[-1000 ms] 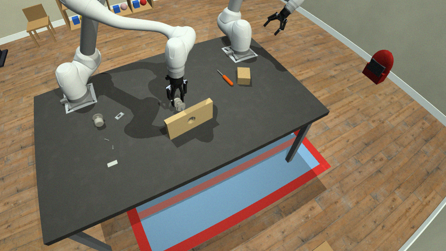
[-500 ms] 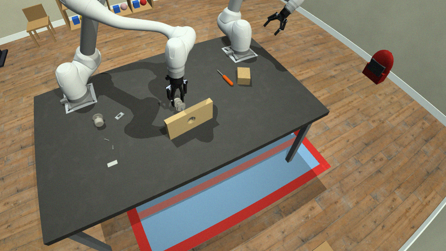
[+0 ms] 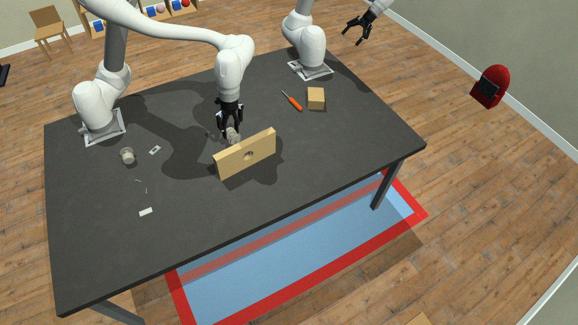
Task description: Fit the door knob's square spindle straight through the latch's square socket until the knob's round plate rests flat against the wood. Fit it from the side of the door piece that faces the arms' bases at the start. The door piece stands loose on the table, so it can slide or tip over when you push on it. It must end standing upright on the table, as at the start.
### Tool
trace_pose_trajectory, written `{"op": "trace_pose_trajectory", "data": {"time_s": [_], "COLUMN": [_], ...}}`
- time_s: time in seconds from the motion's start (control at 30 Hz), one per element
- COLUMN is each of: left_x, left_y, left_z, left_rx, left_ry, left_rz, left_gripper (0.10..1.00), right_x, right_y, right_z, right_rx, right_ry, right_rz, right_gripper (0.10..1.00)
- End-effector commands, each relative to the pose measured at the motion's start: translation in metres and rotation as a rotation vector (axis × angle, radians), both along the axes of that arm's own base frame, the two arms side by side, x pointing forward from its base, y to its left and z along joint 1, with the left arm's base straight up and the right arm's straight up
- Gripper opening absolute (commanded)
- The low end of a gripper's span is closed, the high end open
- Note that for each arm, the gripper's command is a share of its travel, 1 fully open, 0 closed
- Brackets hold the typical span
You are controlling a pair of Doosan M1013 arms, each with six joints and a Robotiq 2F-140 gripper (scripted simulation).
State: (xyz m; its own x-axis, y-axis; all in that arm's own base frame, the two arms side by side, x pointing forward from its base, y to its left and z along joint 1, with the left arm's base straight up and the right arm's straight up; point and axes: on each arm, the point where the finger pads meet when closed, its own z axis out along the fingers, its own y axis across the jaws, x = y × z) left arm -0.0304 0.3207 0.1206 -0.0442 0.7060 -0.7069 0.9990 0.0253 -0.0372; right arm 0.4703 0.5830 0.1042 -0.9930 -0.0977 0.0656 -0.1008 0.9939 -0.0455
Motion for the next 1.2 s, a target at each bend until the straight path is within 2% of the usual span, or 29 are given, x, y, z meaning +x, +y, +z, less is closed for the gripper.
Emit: {"op": "trace_pose_trajectory", "data": {"time_s": [0.0,1.17], "left_x": [-0.0001,-0.0001], "left_y": [0.0003,0.0003], "left_z": [0.0004,0.0004], "left_rx": [0.001,0.001], "left_ry": [0.0,0.0], "left_rz": [0.0,0.0], "left_gripper": [1.0,1.0], "right_x": [0.0002,0.0053], "right_y": [0.0003,0.0009], "right_z": [0.0009,0.0009], "right_rx": [0.001,0.001], "right_ry": [-0.001,-0.001], "right_rz": [0.0,0.0], "right_gripper": [0.418,0.418]}}
